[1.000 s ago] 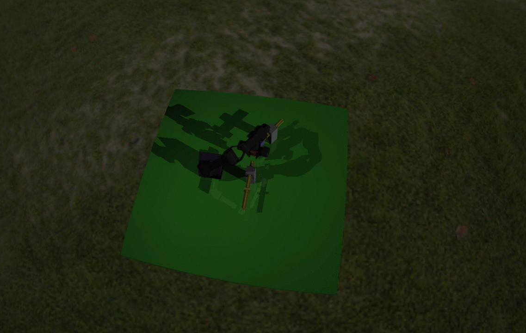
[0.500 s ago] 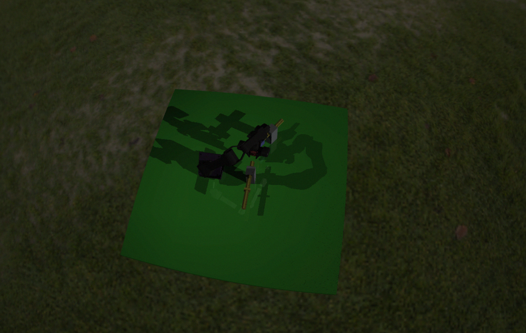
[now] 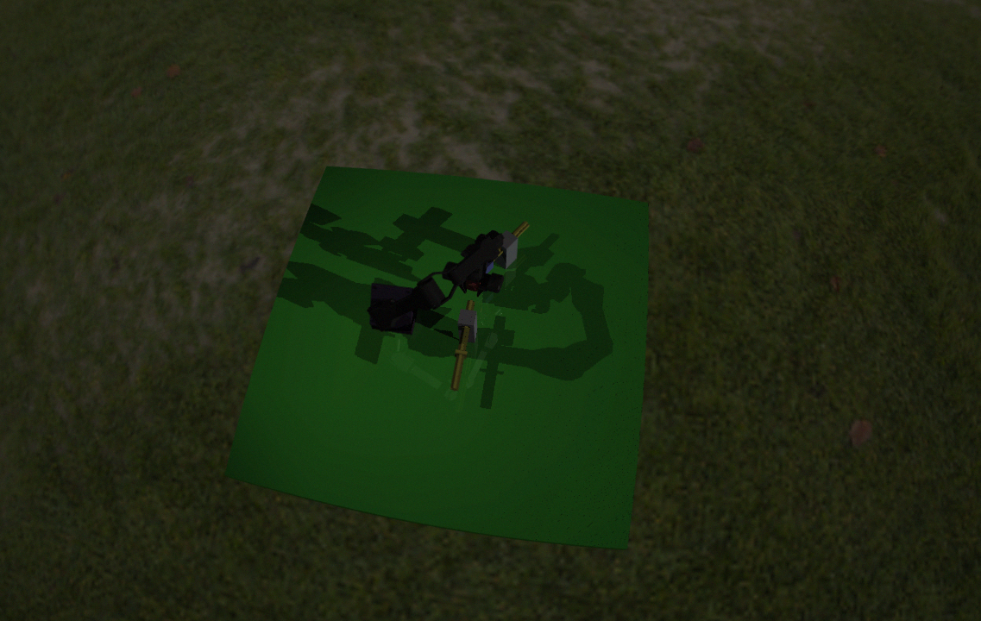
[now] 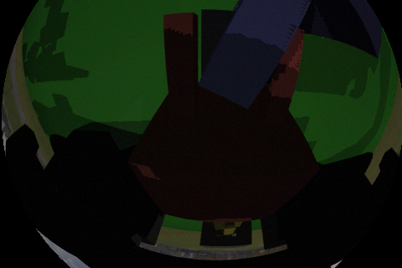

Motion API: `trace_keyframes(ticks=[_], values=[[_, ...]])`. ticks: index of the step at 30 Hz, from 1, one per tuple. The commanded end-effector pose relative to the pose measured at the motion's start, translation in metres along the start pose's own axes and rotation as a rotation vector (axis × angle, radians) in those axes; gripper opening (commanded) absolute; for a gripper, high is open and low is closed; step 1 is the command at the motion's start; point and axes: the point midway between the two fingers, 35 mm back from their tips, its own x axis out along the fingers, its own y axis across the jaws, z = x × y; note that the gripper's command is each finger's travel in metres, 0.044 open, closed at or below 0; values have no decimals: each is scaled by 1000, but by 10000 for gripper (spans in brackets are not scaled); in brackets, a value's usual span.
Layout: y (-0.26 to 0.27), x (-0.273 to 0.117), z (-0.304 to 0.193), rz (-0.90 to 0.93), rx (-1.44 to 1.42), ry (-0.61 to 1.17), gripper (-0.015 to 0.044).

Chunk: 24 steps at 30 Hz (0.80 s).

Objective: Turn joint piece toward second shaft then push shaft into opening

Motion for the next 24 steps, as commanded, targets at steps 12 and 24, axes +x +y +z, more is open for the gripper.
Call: trace_keyframes(ticks=[12, 24], values=[[0, 0, 0, -1, -8, 1, 0], [-1, 0, 0, -1, -18, 3, 0]])
